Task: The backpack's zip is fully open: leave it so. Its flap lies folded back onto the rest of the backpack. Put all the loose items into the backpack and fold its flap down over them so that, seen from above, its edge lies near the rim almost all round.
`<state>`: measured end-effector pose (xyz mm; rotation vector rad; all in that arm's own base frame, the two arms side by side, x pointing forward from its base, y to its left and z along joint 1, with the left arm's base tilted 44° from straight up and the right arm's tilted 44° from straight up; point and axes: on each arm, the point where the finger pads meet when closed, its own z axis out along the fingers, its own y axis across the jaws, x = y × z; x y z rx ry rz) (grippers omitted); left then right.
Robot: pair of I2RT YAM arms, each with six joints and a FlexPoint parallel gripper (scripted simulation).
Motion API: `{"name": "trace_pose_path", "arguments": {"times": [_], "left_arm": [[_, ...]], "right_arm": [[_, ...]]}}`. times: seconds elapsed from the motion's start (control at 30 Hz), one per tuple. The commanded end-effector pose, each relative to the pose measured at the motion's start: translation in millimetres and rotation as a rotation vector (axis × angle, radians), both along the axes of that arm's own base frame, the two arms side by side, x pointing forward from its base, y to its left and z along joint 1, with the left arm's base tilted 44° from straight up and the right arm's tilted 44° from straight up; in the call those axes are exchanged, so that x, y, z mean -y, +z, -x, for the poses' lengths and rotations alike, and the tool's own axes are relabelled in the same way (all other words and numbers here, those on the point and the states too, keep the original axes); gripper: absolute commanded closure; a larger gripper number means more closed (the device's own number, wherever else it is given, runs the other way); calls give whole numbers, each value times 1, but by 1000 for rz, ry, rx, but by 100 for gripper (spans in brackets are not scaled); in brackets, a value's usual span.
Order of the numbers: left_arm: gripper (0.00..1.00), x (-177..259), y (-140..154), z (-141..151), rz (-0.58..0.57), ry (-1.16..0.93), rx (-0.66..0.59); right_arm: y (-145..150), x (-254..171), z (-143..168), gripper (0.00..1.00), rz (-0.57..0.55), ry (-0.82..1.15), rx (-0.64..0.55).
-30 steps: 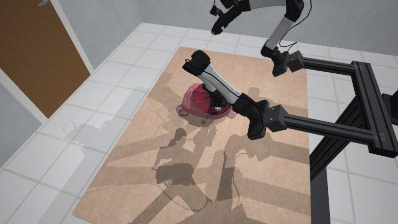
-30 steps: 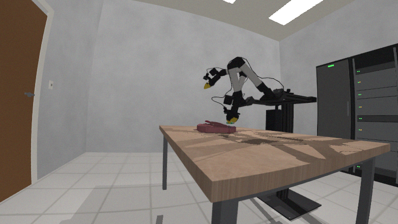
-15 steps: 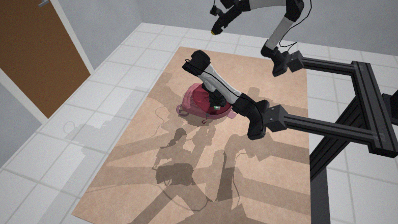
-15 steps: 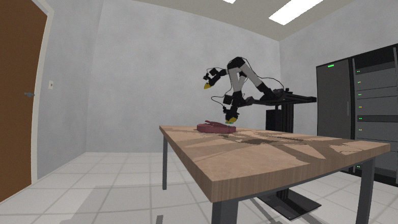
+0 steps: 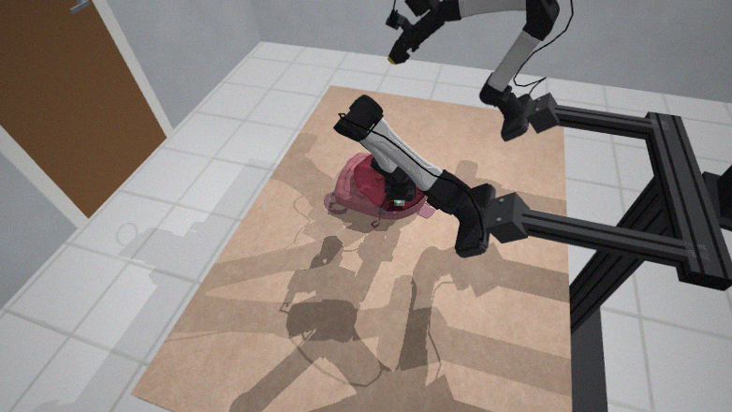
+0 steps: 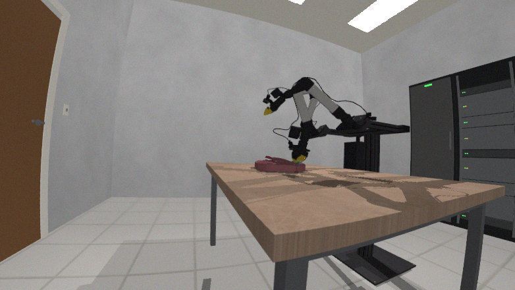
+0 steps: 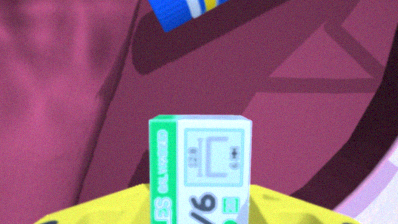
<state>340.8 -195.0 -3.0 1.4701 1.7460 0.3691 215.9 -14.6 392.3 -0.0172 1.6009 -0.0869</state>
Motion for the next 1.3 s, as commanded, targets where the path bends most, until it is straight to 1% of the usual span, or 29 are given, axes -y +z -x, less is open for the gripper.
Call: {"name": "trace_pose_path", "arguments": {"times": [0.0, 0.13, 0.17, 0.23, 0.27, 0.7, 0.73, 0.8, 1.27], "left_arm": [[71, 3, -1, -9, 14, -16, 19], [71, 2, -4, -9, 12, -16, 15], [71, 9, 8, -11, 29, -27, 42], [71, 5, -5, -10, 13, -22, 17], [71, 4, -5, -10, 12, -19, 16], [71, 3, -9, -14, 12, -19, 16], [71, 5, 0, -17, 26, -19, 38], [71, 2, -10, -16, 12, -16, 16], [71, 2, -15, -20, 12, -16, 17]], "right_arm": [[5, -1, 3, 10, 3, 3, 17], [5, -1, 3, 10, 3, 3, 17], [5, -1, 3, 10, 3, 3, 17], [5, -1, 3, 10, 3, 3, 17], [5, -1, 3, 10, 3, 3, 17], [5, -1, 3, 10, 3, 3, 17], [5, -1, 3, 10, 3, 3, 17], [5, -1, 3, 10, 3, 3, 17], [5, -1, 3, 10, 3, 3, 17]]}}
